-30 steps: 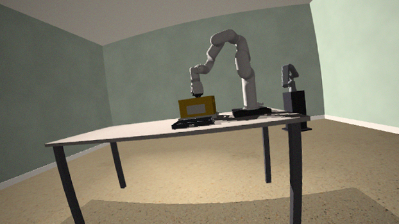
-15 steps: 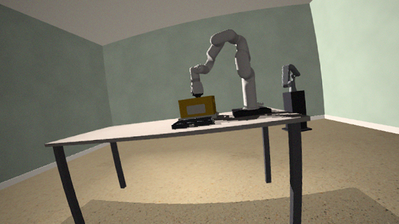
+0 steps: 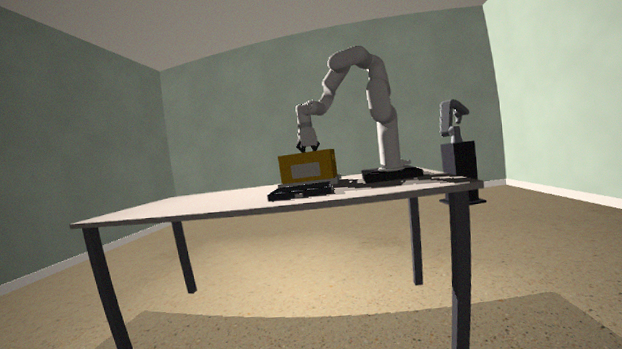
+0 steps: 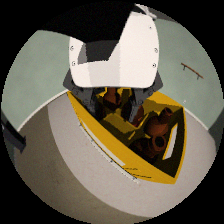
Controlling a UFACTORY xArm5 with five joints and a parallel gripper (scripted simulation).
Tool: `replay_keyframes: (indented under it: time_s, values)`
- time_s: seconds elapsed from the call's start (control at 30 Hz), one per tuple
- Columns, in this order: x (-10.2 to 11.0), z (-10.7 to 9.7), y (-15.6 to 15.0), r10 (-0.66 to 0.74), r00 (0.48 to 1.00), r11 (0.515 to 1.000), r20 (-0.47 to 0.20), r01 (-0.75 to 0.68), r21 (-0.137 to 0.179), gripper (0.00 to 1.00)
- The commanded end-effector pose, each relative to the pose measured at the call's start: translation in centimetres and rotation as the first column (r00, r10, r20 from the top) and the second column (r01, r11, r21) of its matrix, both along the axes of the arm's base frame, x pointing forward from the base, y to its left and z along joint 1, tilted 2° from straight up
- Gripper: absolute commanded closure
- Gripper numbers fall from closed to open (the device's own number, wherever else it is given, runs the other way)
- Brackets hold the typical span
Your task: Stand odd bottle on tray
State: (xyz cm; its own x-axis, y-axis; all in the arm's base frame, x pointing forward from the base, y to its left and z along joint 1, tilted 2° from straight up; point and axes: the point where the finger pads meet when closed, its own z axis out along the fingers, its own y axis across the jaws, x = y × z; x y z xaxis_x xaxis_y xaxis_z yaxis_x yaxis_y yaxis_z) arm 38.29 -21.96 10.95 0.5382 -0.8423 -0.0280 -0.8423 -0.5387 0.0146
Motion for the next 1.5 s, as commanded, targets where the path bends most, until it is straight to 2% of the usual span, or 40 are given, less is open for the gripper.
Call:
replay_keyframes:
  time_s: [0.0, 1.03, 1.47]
  values:
    - [0.1, 0.1, -0.1, 0.0, 1.0, 1.0, 0.003, 0.0, -0.002, 0.35]
    - [0.1, 0.5, -0.1, 0.0, 1.0, 1.0, 0.003, 0.0, -0.002, 0.35]
    - [0.1, 3.8, -0.2, 0.0, 1.0, 1.0, 0.004, 0.0, -0.002, 0.35]
